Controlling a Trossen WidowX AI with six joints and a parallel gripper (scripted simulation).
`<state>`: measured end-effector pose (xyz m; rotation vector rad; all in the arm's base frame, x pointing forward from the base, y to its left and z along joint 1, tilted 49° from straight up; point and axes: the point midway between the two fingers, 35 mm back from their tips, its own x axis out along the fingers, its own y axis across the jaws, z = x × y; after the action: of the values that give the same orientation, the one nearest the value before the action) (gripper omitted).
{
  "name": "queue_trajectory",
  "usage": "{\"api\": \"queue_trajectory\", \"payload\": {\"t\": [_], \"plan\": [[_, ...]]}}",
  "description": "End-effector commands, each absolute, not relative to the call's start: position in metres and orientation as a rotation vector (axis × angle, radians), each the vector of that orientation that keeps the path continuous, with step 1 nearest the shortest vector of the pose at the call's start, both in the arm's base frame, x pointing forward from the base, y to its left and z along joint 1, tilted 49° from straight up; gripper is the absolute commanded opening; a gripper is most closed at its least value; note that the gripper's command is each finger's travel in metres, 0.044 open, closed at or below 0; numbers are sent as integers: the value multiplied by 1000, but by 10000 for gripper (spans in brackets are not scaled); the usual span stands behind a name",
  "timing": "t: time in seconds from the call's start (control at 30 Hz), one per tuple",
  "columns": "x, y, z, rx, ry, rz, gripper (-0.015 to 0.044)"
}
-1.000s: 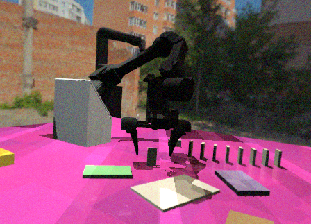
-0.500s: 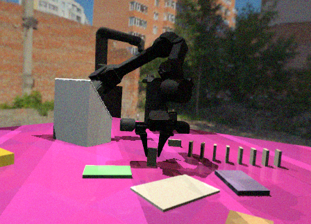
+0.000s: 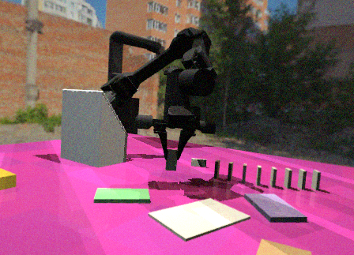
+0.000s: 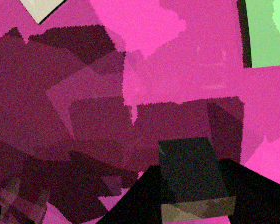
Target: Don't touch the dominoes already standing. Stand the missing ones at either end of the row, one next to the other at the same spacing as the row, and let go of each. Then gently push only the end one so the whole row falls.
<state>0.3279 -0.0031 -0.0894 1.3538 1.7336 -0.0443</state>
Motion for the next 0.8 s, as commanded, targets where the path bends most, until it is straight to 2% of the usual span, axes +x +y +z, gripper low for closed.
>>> {"api": "queue_trajectory", "payload": {"t": [0.0,0.4,0.77], "plan": [[331,-54,-41,1339,1696,-32,107],[329,-65,-25,1326,1693,-12,107],[334,38,91,588,1384,723,107]]}}
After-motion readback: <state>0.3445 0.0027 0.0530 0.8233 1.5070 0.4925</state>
